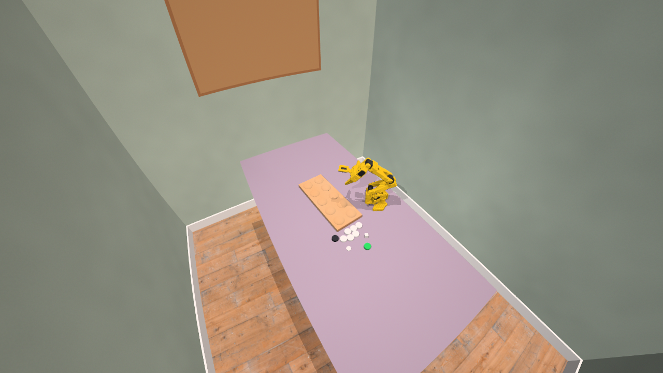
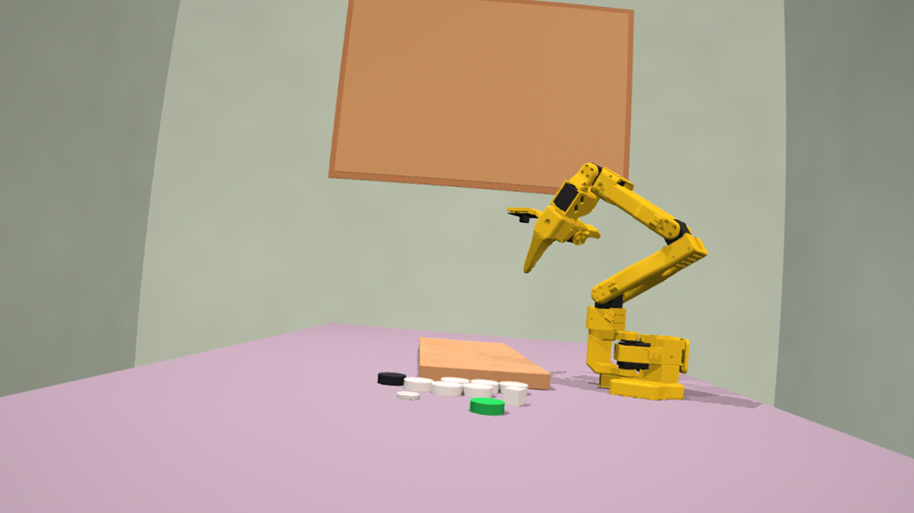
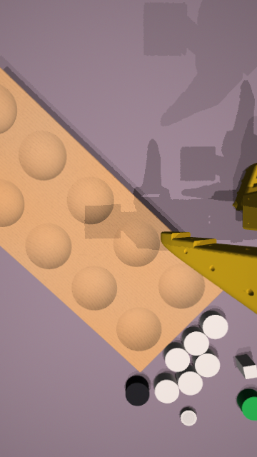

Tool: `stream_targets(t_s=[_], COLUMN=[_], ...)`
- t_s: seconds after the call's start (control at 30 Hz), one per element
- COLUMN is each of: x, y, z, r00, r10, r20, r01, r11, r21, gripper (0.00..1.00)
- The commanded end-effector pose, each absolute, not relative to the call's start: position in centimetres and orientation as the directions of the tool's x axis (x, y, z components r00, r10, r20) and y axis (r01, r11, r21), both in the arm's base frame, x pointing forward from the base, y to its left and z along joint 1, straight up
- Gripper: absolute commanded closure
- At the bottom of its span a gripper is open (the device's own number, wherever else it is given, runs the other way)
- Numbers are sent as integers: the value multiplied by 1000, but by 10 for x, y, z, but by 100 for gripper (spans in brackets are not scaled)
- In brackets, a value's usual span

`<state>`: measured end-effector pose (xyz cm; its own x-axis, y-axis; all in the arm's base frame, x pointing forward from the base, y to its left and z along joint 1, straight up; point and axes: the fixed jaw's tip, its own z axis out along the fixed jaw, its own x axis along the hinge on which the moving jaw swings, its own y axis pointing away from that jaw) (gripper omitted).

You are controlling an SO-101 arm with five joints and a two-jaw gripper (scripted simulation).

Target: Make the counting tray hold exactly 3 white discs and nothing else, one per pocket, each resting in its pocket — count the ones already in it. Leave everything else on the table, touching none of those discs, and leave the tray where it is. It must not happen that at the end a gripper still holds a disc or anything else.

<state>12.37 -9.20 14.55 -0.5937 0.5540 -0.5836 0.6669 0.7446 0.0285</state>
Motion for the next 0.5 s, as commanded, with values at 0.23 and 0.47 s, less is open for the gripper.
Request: stream_targets(t_s=[0.23,0.47], x=[117,115], y=[-96,-96], z=[182,189], r00=[-451,-420], r10=[477,459], r20=[-754,-783], r01=[696,703], r11=[717,710], r21=[38,39], gripper=[0,0])
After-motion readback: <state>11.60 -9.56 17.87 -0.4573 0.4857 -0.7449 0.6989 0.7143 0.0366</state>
